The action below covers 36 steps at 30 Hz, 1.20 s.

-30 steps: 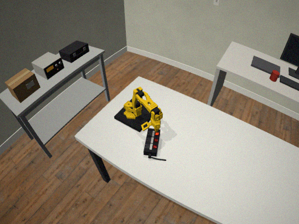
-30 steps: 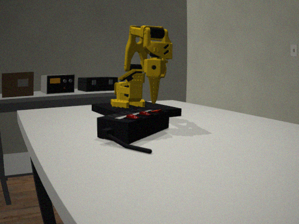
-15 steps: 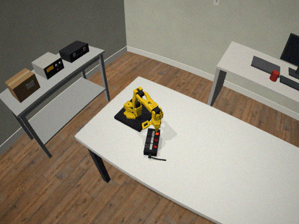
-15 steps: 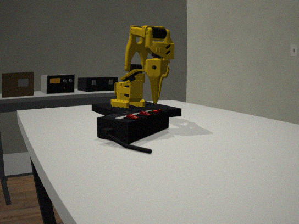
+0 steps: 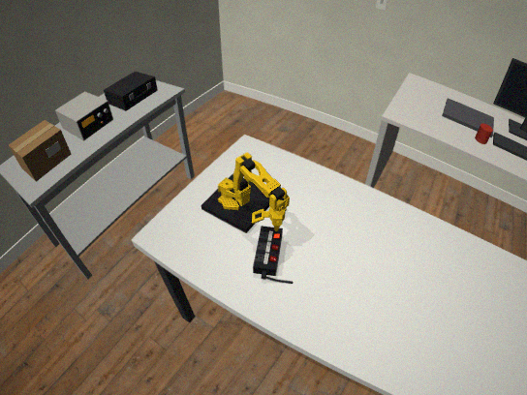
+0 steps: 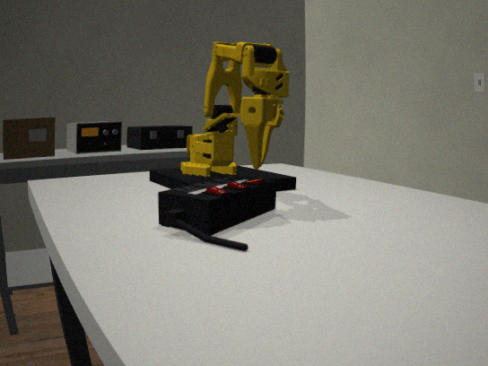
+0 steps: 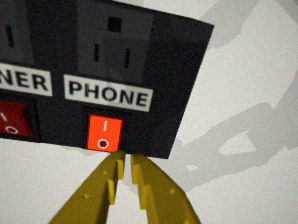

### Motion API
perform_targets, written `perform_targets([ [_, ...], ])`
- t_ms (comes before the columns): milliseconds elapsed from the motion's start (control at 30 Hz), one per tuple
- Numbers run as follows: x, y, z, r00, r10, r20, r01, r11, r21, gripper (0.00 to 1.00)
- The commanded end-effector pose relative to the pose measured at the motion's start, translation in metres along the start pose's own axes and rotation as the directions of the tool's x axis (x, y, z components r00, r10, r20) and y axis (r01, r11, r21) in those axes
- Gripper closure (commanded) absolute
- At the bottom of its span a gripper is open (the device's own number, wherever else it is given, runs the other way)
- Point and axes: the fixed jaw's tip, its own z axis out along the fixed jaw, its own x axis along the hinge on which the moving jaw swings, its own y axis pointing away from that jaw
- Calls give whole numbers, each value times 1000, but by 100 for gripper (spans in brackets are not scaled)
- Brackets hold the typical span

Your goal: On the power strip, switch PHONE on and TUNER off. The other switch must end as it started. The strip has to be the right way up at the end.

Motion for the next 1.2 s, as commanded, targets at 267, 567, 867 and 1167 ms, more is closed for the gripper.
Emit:
perform_targets([
  [267, 5, -7, -4, 984, 176, -7, -176, 984, -4, 100],
  [567, 9, -14, -6, 927, 375, -8, -375, 927, -2, 100],
  [867, 12, -22, -8, 842, 539, -8, -539, 842, -1, 100],
  [1167, 16, -32, -11, 673, 739, -8, -739, 673, 1, 100],
])
